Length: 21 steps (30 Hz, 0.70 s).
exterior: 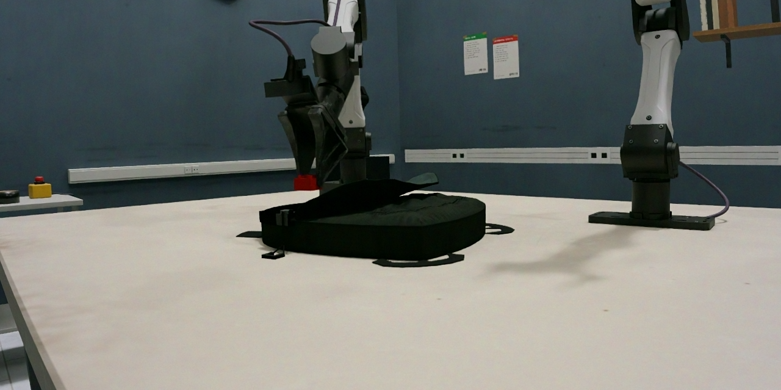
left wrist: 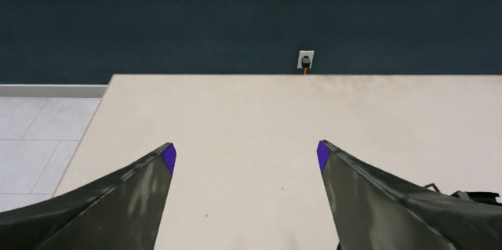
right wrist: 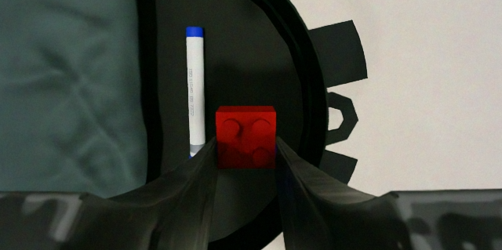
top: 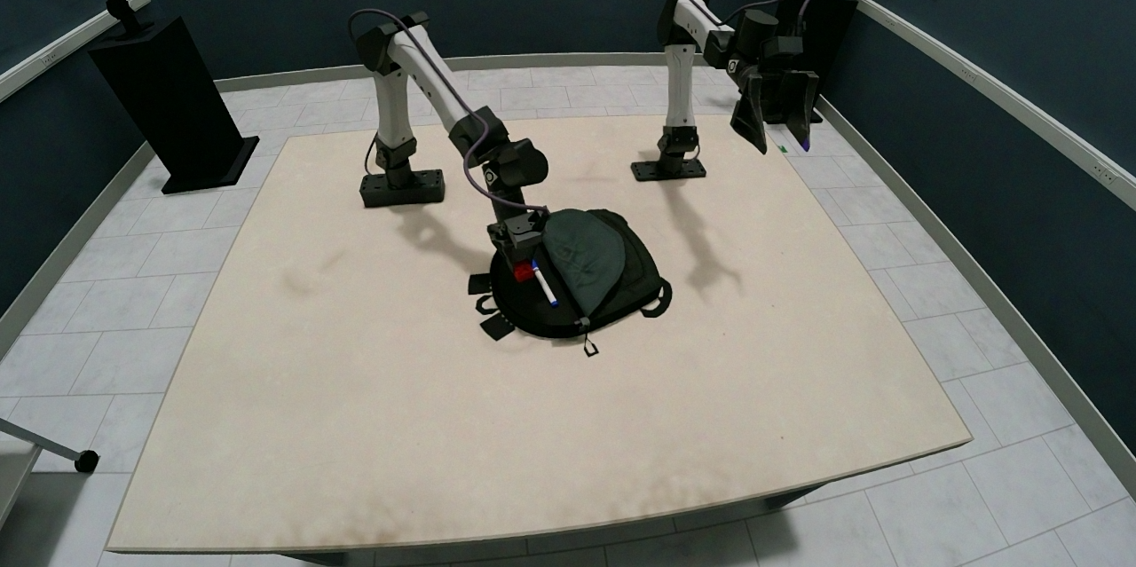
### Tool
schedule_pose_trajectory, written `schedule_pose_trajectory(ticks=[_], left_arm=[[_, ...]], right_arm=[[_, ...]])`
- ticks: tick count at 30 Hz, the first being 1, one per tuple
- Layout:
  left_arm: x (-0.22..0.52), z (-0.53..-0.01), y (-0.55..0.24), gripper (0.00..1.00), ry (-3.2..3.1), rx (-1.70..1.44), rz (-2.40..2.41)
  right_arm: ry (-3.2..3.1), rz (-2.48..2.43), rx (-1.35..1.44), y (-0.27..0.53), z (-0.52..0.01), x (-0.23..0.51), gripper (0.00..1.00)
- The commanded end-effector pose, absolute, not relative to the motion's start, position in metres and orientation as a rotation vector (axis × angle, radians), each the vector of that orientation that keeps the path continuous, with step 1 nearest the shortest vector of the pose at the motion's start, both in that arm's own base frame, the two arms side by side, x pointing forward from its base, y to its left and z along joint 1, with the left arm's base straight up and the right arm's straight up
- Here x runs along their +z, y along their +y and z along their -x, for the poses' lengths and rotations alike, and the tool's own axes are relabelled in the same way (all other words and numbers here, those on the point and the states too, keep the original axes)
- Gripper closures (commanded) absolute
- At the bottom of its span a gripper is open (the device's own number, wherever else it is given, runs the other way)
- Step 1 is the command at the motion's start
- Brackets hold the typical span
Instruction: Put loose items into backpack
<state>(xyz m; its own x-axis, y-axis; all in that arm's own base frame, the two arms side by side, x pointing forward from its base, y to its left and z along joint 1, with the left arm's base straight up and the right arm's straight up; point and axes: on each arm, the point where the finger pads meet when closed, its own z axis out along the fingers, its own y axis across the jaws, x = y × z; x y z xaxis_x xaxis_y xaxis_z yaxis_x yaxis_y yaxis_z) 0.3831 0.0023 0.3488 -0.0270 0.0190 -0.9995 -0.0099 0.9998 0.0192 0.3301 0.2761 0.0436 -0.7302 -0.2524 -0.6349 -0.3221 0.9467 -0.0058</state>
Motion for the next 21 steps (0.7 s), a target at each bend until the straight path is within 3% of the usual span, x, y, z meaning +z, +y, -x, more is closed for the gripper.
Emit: schedule_pose_trajectory(ticks=[1, 21], left_arm=[[0.356, -0.382, 0.002, 0.10, 1.579, 0.022, -0.005], [0.356, -0.382, 0.002, 0.10, 1.579, 0.022, -0.005]], right_arm=[[2.370, 0.375, 0.175, 0.285, -0.337, 0.069, 0.73], [2.383, 0.380, 0.165, 0.280, -0.332, 0.062, 0.73]])
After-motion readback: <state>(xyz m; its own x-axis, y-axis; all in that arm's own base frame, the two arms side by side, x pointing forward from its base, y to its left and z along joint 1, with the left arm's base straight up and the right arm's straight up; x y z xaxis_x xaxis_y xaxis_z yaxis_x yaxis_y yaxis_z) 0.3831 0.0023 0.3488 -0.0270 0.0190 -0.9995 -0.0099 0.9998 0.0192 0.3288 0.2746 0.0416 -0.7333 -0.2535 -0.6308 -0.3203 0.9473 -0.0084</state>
